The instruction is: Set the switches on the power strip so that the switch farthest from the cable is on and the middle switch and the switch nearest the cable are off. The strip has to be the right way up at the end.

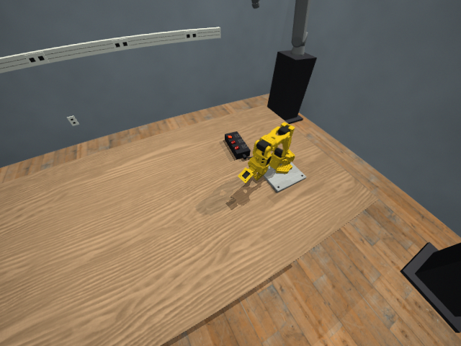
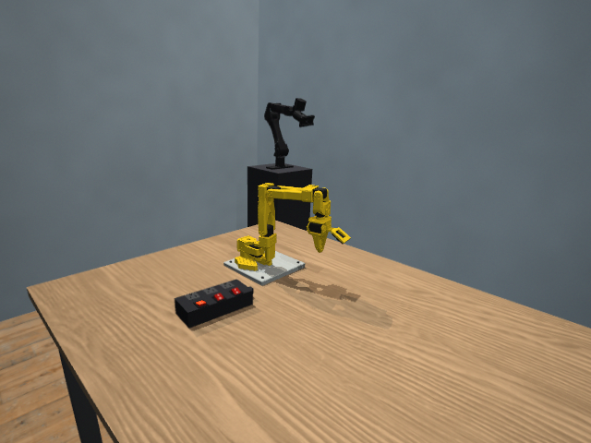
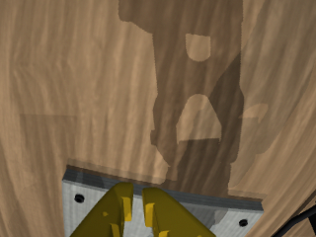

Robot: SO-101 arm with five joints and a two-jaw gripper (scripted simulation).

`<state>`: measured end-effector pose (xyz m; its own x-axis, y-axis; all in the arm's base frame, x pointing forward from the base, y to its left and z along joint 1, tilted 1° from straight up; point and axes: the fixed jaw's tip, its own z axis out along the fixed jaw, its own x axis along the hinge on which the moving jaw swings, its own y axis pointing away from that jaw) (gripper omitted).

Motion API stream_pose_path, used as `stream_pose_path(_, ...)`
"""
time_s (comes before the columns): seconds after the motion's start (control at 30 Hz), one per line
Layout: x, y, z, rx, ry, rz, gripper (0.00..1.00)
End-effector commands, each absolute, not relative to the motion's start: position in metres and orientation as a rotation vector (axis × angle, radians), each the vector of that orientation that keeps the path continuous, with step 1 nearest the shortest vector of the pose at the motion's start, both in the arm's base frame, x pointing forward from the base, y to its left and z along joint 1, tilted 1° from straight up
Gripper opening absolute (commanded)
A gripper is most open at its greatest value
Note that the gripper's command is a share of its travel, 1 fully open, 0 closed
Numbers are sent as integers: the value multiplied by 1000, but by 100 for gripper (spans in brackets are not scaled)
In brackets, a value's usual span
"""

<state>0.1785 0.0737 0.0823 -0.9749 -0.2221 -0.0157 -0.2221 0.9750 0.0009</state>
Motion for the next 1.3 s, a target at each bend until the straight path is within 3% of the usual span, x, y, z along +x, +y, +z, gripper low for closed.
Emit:
stream_pose_path(0.0,173,77,83,-270,3126,2,0)
stream_pose_path(1.27,154,109,87,620,3076,6,0)
